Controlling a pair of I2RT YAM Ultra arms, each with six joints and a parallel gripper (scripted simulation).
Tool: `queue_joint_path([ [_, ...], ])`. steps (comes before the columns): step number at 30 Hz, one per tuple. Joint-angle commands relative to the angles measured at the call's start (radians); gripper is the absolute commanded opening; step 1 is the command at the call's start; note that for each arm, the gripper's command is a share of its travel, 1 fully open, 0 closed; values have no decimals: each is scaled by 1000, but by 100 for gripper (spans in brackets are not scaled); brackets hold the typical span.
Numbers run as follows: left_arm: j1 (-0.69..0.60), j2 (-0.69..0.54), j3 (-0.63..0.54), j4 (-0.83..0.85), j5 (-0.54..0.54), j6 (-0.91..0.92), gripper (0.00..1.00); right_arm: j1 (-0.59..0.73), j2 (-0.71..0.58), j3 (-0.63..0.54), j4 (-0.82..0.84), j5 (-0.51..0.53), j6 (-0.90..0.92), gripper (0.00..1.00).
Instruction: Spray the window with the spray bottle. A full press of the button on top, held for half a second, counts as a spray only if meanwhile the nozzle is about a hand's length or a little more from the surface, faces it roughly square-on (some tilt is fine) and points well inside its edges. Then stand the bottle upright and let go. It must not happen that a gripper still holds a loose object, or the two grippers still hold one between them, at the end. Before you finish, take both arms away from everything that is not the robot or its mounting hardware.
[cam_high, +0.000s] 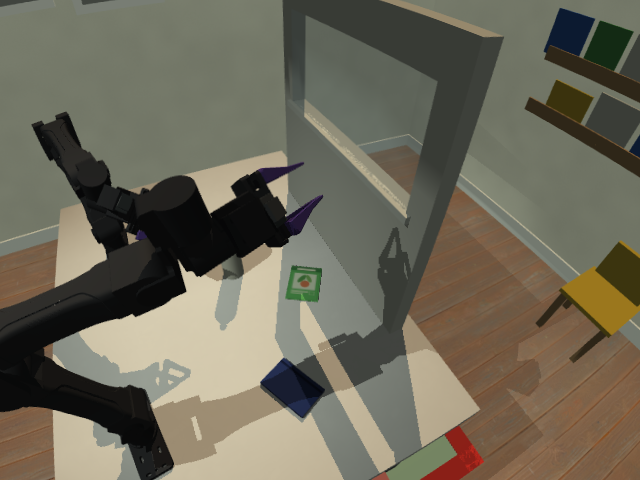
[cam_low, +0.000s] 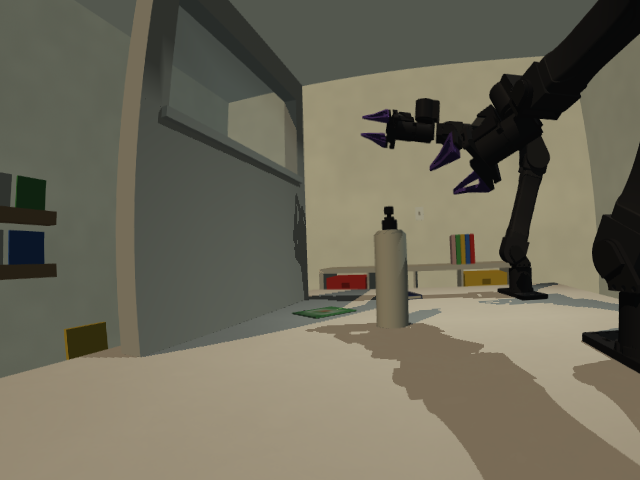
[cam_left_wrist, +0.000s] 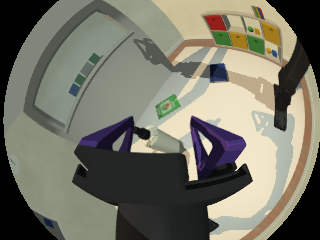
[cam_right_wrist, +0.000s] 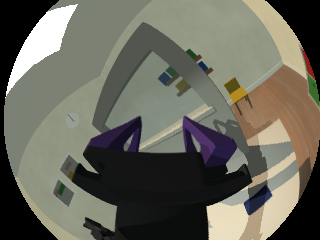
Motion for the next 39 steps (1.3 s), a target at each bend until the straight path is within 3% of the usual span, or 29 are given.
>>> queue_joint_path([
  [1,84,-8,34,31,73,-48,75,16,-41,-26,-15,34,-105,54],
  [39,915,-28,138,227,489,-278,75,121,-176,-251,-20,188,-664,54],
])
